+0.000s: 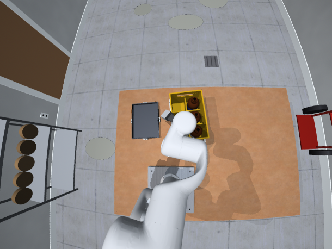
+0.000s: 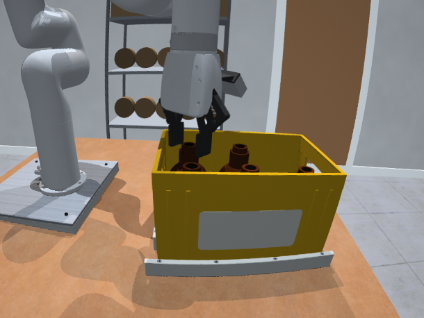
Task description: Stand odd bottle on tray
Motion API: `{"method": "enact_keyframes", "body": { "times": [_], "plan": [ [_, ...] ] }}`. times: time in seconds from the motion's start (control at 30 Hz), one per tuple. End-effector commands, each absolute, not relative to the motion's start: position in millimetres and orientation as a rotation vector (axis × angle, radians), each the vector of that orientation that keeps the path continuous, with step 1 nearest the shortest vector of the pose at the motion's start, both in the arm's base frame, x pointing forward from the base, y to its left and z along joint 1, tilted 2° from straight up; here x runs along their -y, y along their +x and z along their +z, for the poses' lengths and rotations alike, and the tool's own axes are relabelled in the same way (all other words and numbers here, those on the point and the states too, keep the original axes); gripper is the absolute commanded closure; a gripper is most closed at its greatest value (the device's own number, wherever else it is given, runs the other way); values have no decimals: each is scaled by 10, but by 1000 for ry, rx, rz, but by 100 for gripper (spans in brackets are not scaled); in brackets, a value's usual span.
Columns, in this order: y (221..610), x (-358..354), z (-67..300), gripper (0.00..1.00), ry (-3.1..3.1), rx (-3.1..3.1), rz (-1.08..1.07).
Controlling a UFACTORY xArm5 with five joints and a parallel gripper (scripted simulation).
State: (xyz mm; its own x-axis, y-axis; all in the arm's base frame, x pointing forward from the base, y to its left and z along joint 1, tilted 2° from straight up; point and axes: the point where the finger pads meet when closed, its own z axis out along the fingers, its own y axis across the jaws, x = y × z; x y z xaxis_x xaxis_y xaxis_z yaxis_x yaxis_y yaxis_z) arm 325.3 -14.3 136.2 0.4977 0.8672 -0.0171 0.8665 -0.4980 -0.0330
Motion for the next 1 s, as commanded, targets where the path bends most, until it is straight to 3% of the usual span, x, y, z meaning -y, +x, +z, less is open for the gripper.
{"method": "enact_keyframes", "body": {
  "times": [0.0, 0.63, 0.97],
  "plan": [
    [3267, 142, 1458, 35, -2703, 1565, 44],
    [3285, 138, 1994, 35, -2703, 1565, 44],
    [3288, 137, 2097, 35, -2703, 1565, 44]
  ]
}}
